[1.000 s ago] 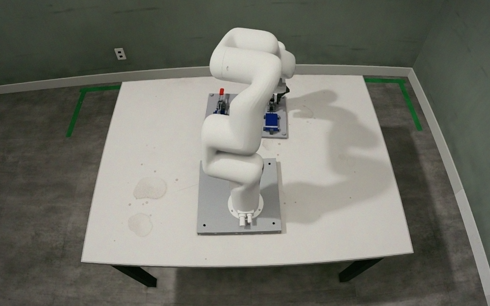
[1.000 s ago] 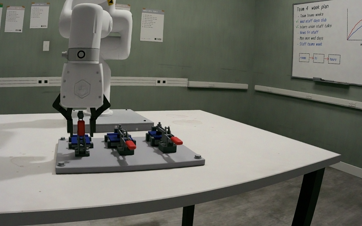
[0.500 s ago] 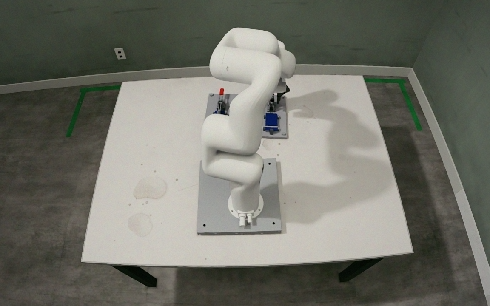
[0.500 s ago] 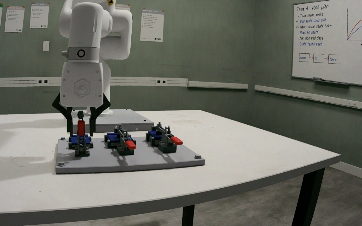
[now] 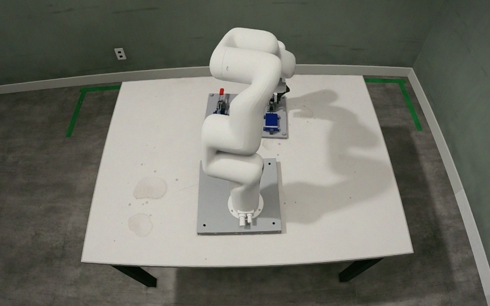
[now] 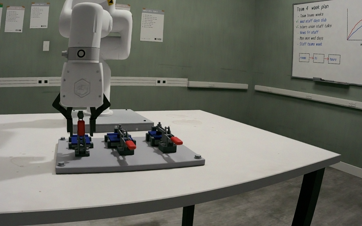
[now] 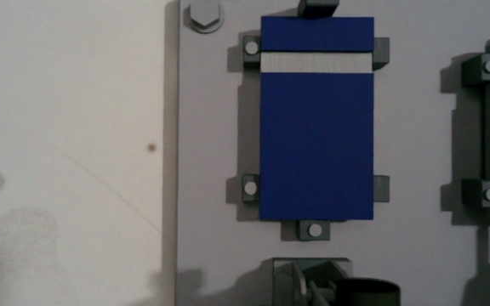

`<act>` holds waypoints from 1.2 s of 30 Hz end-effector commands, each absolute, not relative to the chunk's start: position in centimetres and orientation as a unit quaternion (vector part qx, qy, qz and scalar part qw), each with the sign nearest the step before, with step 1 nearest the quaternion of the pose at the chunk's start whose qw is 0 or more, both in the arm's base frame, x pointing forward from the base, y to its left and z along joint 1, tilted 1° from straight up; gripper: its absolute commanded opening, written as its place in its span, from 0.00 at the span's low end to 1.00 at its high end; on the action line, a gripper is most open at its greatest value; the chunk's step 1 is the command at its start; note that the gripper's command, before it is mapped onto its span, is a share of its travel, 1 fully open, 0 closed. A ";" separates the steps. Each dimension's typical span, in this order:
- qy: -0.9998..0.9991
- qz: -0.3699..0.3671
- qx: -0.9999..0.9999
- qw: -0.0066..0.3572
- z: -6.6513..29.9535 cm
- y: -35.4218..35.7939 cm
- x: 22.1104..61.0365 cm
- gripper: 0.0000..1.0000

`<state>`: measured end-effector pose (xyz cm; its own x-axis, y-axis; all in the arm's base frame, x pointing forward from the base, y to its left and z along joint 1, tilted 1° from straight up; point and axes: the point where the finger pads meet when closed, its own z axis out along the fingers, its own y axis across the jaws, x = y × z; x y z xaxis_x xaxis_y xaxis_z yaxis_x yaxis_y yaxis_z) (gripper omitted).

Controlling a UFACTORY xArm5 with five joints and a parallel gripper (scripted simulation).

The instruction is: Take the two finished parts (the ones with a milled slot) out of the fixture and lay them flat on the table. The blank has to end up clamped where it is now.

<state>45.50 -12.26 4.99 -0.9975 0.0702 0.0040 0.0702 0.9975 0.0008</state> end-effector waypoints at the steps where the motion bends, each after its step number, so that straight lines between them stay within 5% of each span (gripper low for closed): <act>1: -0.999 0.000 -0.035 0.000 5.2 -12.3 45.6 0.48; 36: -0.999 0.000 -0.035 0.000 10.2 -12.3 45.6 0.48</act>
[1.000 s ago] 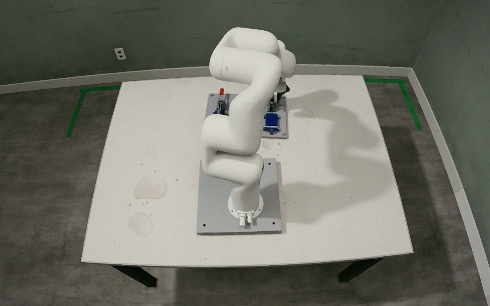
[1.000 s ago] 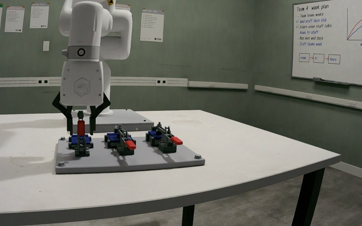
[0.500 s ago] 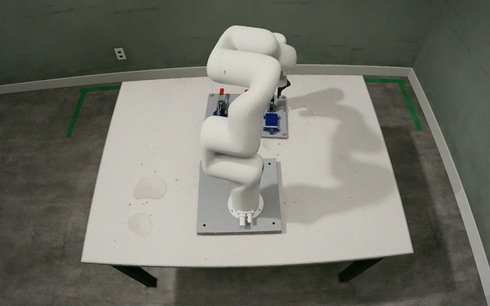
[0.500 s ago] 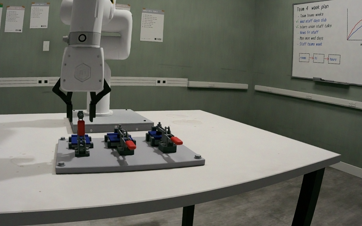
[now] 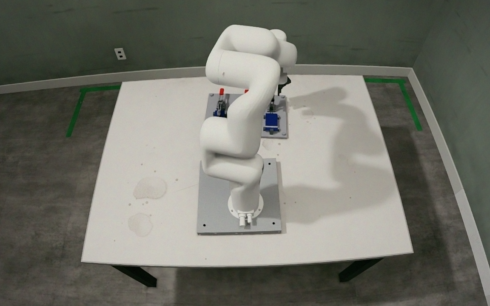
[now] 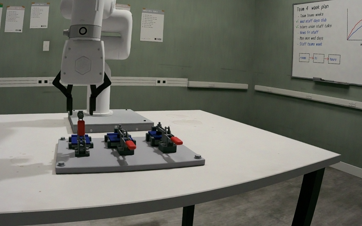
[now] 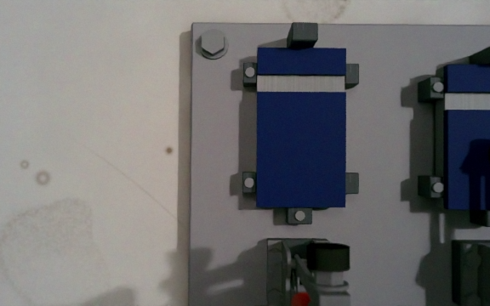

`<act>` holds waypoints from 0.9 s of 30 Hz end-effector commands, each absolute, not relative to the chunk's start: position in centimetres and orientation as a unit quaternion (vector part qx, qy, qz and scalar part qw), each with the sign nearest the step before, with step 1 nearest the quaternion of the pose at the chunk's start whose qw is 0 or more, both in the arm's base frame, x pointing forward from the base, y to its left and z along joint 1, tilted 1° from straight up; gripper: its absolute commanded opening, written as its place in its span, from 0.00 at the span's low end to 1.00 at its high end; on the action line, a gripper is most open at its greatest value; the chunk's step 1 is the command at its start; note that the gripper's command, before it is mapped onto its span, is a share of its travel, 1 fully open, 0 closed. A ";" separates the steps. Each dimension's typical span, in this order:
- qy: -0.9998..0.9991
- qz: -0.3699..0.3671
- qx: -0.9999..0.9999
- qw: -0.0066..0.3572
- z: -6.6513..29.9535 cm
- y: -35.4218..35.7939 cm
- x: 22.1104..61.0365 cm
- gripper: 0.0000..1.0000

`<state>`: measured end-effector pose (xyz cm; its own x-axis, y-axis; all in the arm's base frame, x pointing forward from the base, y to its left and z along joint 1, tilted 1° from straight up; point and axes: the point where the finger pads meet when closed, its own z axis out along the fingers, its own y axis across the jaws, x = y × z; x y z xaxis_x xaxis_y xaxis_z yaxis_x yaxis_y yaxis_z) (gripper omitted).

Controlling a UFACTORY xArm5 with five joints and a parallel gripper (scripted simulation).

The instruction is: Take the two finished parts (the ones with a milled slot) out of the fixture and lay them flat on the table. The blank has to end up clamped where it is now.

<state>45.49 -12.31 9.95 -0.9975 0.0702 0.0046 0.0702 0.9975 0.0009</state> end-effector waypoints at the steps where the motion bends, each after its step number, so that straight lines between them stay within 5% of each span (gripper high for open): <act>1: -0.999 0.000 -0.035 0.000 10.2 -12.3 45.6 0.48; 5: -0.999 0.000 -0.035 0.000 10.2 -12.3 45.6 0.48; 6: -0.999 0.000 -0.035 0.000 10.1 -12.3 45.6 1.00; 27: -0.999 0.000 -0.035 0.000 9.8 -12.3 45.6 1.00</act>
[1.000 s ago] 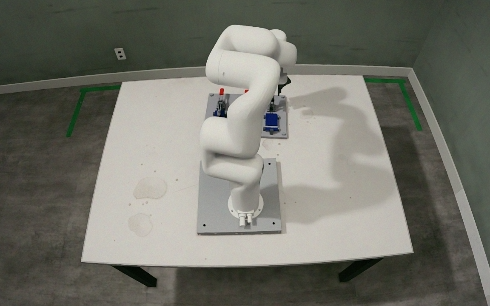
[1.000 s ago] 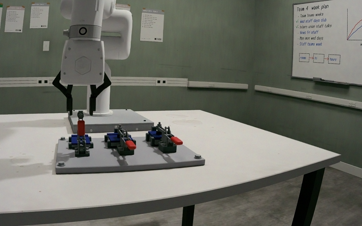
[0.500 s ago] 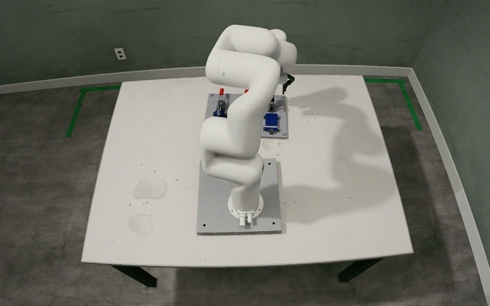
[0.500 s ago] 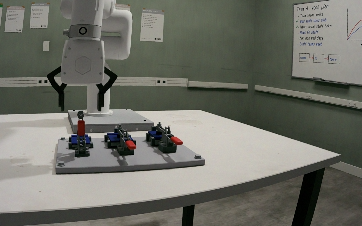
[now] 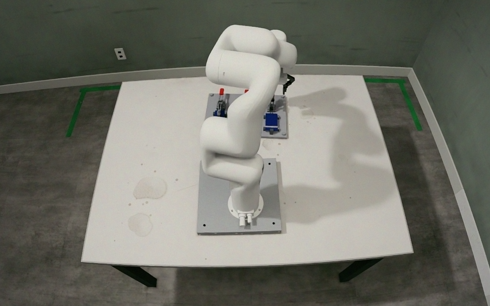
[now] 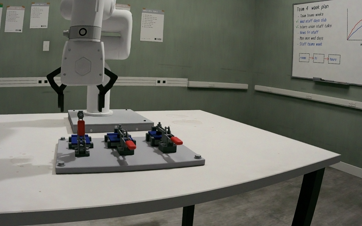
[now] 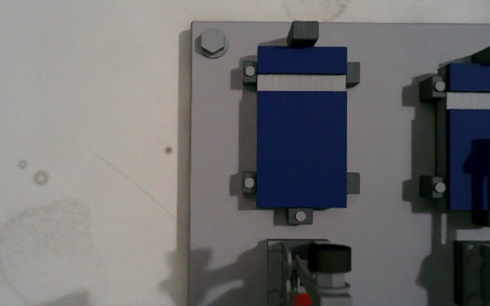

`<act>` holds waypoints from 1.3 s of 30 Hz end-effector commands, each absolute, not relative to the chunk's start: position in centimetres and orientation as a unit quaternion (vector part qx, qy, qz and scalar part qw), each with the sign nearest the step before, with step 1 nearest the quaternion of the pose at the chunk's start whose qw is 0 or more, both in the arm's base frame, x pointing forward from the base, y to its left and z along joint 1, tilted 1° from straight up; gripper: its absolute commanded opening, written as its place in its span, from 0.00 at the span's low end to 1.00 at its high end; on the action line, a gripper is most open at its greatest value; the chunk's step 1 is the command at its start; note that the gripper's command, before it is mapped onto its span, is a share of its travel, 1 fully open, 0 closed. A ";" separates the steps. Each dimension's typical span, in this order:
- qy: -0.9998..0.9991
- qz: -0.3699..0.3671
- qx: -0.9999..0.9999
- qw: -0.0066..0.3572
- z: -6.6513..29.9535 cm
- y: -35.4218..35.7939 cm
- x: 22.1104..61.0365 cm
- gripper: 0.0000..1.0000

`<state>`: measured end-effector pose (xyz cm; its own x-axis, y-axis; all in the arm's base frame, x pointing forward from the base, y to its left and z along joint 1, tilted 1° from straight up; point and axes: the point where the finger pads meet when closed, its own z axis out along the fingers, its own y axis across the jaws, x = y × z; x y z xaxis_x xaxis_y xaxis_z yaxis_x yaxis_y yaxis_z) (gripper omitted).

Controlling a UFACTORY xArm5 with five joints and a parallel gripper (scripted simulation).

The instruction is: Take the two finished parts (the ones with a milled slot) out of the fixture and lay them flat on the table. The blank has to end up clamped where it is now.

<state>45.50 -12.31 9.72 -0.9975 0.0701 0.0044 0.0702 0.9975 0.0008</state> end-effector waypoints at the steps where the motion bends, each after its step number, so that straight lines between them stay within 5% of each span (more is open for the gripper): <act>1: -0.999 0.000 -0.035 0.000 9.8 -12.3 45.6 1.00; 18: -0.999 0.000 -0.035 0.000 9.8 -12.3 45.0 1.00; 39: -0.999 0.000 -0.035 0.000 9.8 -11.9 39.1 1.00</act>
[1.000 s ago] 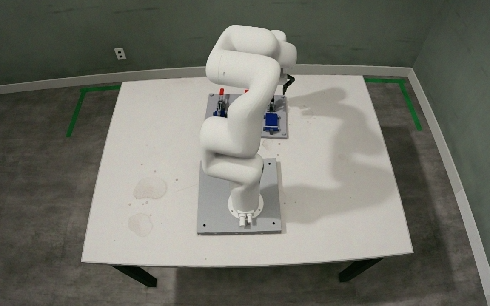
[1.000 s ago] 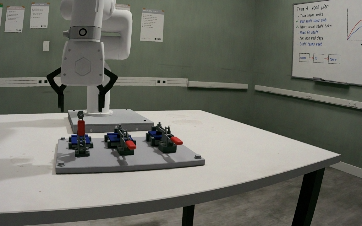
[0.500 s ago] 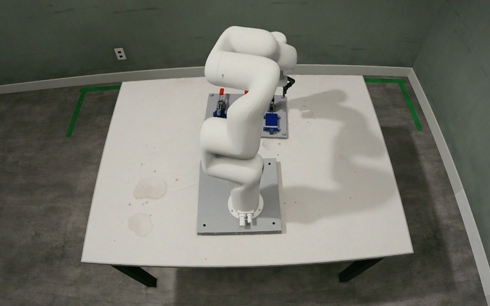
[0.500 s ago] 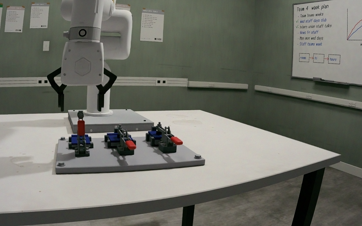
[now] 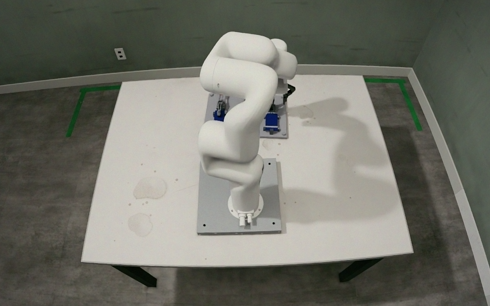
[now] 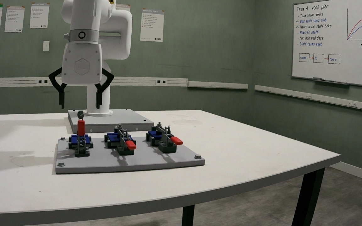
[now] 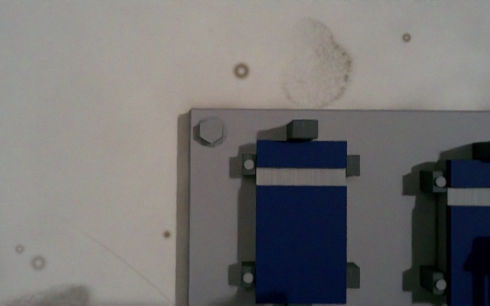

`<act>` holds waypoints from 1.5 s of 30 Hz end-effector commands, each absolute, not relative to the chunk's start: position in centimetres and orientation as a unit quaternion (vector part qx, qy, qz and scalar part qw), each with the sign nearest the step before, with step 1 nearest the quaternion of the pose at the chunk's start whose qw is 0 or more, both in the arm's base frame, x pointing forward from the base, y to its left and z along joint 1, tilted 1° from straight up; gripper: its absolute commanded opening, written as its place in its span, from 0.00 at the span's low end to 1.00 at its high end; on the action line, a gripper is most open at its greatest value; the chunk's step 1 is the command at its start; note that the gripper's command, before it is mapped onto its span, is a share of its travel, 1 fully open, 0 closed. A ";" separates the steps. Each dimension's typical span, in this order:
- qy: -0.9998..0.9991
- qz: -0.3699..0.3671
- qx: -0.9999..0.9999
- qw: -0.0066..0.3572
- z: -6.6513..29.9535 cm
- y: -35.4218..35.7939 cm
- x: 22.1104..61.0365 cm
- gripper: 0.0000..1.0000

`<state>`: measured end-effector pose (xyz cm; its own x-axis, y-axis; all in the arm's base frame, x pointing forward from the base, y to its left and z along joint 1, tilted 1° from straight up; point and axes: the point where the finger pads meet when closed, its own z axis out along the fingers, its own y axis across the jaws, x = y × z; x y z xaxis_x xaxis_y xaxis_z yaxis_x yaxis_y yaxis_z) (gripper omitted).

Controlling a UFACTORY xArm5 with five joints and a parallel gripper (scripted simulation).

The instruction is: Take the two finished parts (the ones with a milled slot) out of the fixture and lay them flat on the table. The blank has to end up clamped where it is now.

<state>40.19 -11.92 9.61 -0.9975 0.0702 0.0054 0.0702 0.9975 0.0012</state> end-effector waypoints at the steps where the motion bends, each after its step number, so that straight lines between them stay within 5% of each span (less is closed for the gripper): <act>1: -0.999 0.000 -0.035 0.000 9.8 -11.8 38.8 1.00; 30: -0.999 0.000 -0.035 0.000 9.0 -11.7 36.9 1.00; 45: -0.999 0.000 -0.035 0.000 4.8 -11.7 36.9 1.00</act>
